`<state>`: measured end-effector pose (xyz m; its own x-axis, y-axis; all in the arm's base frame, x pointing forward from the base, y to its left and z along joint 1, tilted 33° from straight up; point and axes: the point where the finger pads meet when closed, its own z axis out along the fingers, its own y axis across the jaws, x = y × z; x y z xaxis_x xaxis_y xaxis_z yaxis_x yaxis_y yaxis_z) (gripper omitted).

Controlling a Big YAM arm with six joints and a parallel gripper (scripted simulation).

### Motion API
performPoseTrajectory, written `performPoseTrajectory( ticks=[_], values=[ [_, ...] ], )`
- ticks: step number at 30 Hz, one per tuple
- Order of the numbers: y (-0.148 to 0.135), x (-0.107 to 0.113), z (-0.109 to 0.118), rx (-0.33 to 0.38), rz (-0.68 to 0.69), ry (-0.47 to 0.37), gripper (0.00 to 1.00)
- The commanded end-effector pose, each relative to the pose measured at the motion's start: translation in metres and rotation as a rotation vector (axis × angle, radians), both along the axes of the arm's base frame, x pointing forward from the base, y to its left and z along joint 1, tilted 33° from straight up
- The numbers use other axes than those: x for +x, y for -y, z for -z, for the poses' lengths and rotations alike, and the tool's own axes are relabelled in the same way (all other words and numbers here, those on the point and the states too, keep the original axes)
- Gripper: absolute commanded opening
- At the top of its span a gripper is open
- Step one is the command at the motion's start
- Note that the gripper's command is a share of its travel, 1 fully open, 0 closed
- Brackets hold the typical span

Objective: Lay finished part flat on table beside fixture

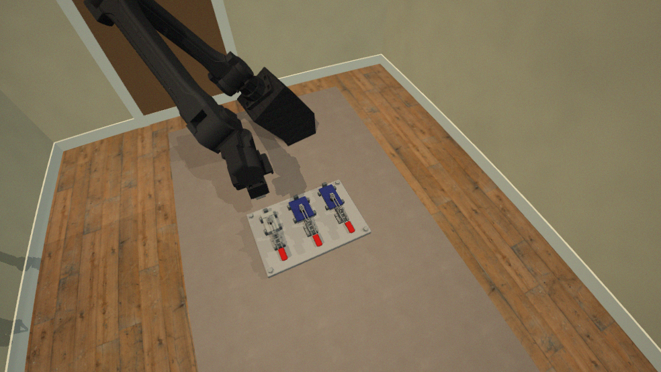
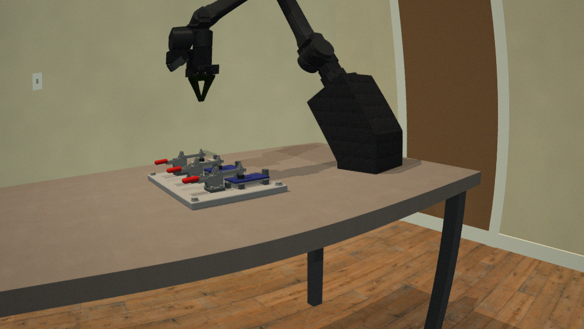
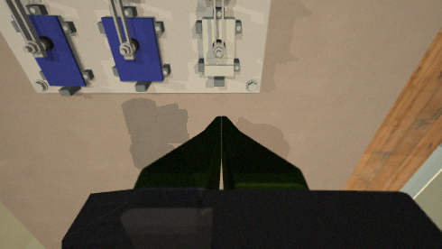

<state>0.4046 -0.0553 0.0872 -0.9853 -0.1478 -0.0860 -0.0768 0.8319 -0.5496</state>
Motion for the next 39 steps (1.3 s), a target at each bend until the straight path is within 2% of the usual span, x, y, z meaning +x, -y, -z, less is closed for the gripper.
performPoseTrajectory(
  ticks=[1,38,39],
  values=[
    [-0.0083,0.0044,0.0004,-0.003,-0.013,-0.015,0.00],
    [-0.0077,0.0017,0.0031,-0.004,-0.013,-0.020,0.00],
    [-0.0077,0.0016,0.0031,-0.004,-0.013,-0.020,0.92]
  ],
)
